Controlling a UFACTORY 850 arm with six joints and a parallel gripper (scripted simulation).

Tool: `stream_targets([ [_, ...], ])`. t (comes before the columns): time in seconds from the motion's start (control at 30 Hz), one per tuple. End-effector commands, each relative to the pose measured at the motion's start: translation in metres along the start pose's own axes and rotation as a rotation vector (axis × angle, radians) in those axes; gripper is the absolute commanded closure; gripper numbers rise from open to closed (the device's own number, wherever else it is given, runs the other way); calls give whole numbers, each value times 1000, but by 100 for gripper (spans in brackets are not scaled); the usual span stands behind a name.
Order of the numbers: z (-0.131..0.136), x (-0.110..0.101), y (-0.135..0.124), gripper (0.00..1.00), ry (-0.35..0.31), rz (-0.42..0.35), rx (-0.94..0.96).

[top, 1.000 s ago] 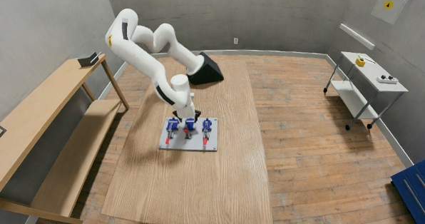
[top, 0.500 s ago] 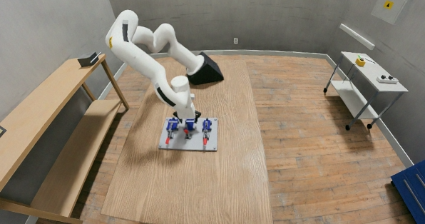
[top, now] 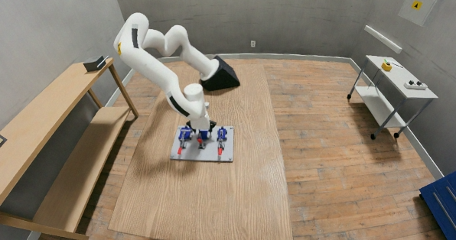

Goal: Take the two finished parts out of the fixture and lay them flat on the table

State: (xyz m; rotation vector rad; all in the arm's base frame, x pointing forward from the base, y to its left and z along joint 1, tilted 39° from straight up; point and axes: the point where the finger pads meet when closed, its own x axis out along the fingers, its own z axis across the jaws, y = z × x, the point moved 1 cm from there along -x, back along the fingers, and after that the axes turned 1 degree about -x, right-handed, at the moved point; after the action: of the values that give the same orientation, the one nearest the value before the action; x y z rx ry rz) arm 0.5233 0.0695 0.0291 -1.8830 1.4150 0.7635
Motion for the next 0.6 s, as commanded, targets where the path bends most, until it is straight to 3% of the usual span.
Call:
stream_targets([
  [0.0, 0, 2, -1, 0, 0, -2, 0],
  [0.57, 0, 4, -1, 0, 0, -2, 0],
])
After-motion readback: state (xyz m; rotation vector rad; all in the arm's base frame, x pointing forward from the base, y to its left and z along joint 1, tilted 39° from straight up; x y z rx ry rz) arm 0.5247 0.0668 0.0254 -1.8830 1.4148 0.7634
